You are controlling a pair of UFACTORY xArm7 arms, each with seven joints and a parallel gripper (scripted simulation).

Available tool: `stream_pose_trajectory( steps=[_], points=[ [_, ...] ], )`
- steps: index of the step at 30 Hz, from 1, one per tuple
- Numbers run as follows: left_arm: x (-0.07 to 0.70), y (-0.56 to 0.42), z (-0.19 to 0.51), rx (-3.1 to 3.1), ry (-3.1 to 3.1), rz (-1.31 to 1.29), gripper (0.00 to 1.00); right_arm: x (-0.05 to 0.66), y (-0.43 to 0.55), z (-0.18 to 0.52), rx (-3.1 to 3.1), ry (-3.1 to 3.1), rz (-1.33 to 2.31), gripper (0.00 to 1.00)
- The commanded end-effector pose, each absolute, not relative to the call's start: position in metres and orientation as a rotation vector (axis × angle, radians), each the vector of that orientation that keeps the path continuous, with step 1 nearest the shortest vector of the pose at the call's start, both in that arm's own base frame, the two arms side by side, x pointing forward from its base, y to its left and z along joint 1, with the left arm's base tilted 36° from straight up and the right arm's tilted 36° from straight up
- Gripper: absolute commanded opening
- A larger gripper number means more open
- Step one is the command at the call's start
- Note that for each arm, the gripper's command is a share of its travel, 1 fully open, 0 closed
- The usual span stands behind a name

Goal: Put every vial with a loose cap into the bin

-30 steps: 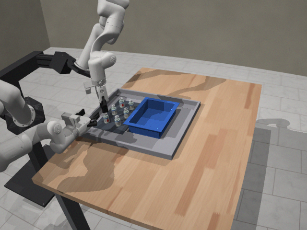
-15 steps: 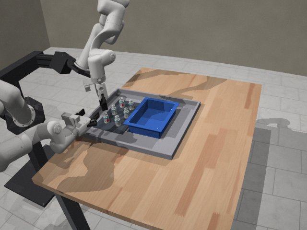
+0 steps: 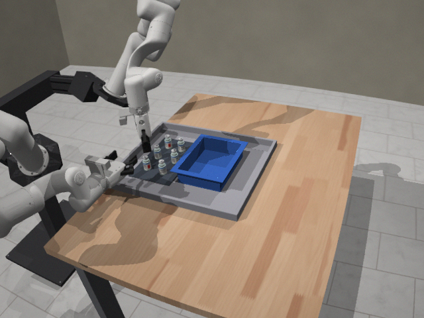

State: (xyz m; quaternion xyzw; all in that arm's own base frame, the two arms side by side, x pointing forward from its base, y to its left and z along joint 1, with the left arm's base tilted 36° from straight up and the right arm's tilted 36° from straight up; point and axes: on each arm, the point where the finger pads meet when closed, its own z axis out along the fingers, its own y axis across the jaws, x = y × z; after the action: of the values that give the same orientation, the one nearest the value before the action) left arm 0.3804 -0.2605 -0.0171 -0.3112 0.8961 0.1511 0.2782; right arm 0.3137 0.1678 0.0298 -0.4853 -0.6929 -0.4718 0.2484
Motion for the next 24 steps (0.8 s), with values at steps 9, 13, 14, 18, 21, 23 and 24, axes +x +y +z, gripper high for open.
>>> stream_pose_trajectory(
  steps=[9,13,14,18,21,23,24],
  points=[
    [0.411,-0.249,-0.003,-0.389,2.565,0.537,0.5,0.313,0.168,0.03,-1.318,-1.89,-1.285,1.0],
    [0.409,-0.249,-0.004,-0.429,2.543,0.518,0.5,0.313,0.169,0.031,-1.318,-1.89,-1.285,1.0],
    [0.411,-0.248,-0.003,-0.393,2.553,0.529,0.5,0.313,0.169,0.031,-1.318,-1.89,-1.285,1.0],
    [0.421,-0.244,0.0,-0.248,2.591,0.571,0.5,0.313,0.169,0.031,-1.318,-1.89,-1.285,1.0],
    [0.428,-0.24,0.003,-0.138,2.615,0.602,0.5,0.313,0.169,0.031,-1.318,-1.89,-1.285,1.0],
    [0.433,-0.238,0.005,-0.063,2.629,0.622,0.5,0.313,0.169,0.031,-1.318,-1.89,-1.285,1.0],
    [0.435,-0.237,0.006,-0.026,2.635,0.633,0.5,0.313,0.169,0.031,-1.318,-1.89,-1.285,1.0]
  ],
)
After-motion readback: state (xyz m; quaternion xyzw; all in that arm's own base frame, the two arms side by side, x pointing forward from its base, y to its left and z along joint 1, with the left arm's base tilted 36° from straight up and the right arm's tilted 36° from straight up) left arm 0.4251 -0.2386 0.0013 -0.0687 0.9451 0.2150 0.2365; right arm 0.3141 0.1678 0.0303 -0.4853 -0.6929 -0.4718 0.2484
